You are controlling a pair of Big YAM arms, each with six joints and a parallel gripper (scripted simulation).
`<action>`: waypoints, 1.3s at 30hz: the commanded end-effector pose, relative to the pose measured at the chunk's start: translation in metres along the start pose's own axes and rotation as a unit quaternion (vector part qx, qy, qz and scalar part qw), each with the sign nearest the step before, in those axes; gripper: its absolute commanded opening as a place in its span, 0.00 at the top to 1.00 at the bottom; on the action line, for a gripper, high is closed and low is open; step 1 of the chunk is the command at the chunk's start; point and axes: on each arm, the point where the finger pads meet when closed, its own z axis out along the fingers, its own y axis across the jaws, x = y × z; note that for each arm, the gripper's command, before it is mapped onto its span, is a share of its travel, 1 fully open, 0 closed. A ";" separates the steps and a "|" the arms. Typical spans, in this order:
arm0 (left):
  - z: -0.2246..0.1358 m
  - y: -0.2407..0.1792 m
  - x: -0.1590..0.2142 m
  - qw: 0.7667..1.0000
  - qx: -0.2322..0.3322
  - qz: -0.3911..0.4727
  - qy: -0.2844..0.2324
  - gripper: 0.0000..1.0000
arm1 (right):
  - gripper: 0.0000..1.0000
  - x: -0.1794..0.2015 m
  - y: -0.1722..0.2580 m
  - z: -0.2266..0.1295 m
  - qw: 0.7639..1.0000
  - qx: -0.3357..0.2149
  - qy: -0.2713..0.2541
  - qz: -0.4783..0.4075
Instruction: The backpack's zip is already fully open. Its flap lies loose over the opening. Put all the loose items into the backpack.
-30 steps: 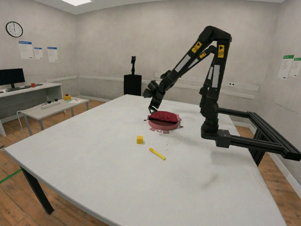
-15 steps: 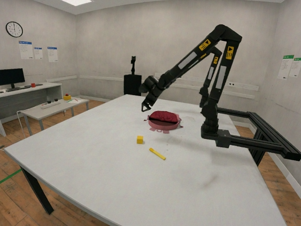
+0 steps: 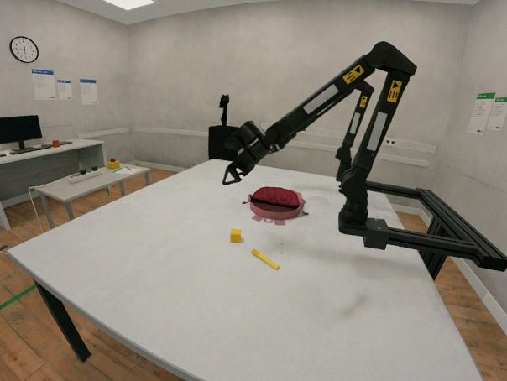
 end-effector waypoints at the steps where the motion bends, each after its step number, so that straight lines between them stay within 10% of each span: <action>1: 0.001 0.022 -0.051 0.998 -0.013 0.029 -0.058 0.10 | 0.10 -0.026 0.001 -0.003 1.000 -0.001 -0.025 -0.001; 11: 0.003 0.011 -0.052 0.998 -0.004 0.036 -0.057 0.10 | 0.10 -0.026 0.001 -0.003 1.000 -0.001 -0.025 -0.001; 12: 0.006 0.027 -0.007 0.999 -0.006 0.036 -0.028 0.54 | 0.10 -0.026 0.001 -0.003 1.000 -0.001 -0.025 -0.001; 39: 0.009 0.092 0.184 0.981 0.104 0.165 0.009 0.54 | 0.10 -0.026 0.001 -0.003 1.000 -0.001 -0.025 -0.001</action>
